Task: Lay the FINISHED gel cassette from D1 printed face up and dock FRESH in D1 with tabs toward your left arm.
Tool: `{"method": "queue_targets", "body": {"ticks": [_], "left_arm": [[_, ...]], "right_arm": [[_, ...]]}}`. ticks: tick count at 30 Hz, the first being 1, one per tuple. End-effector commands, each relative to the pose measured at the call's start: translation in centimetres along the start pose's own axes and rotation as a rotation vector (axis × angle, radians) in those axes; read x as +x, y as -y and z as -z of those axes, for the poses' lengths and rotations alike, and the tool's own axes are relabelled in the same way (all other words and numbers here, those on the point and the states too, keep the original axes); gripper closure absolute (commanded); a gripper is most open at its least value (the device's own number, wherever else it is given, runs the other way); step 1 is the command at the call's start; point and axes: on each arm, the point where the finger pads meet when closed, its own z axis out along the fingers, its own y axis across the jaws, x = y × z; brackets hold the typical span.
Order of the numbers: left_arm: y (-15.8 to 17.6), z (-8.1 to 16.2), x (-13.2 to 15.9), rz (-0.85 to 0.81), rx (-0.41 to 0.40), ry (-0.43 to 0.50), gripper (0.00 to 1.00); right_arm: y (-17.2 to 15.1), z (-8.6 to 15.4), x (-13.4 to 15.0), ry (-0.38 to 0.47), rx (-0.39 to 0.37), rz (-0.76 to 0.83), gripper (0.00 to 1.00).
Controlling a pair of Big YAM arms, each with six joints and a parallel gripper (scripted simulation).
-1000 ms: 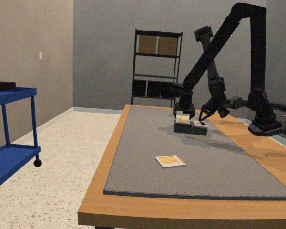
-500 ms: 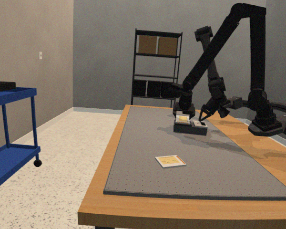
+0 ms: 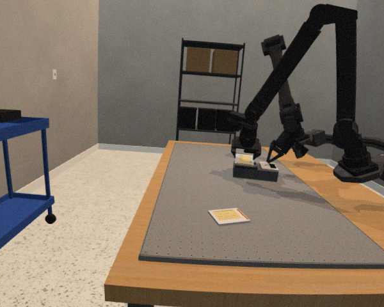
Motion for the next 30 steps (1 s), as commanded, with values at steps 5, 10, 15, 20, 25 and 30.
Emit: {"method": "queue_targets", "body": {"ticks": [5,10,15,20,25,30], "left_arm": [[-0.6,-0.3,1.0,-0.001,-0.013,-0.004,1.00],[-0.6,-0.3,1.0,-0.001,-0.013,-0.004,1.00],[-0.5,-0.4,1.0,0.009,0.010,-0.005,1.00],[0.1,-0.4,1.2,0.009,0.010,-0.005,1.00],[0.5,-0.5,1.3,0.009,0.010,-0.005,1.00],[0.5,-0.5,1.3,0.009,0.010,-0.005,1.00]], "right_arm": [[-4.1,-2.0,-3.8,0.075,-0.083,0.078,1.00],[-4.1,-2.0,-3.8,0.075,-0.083,0.078,1.00],[-4.1,-2.0,-3.8,0.075,-0.083,0.078,1.00],[-4.1,-2.0,-3.8,0.075,-0.083,0.078,1.00],[-4.1,-2.0,-3.8,0.075,-0.083,0.078,1.00],[-4.1,-2.0,-3.8,0.075,-0.083,0.078,1.00]]}}
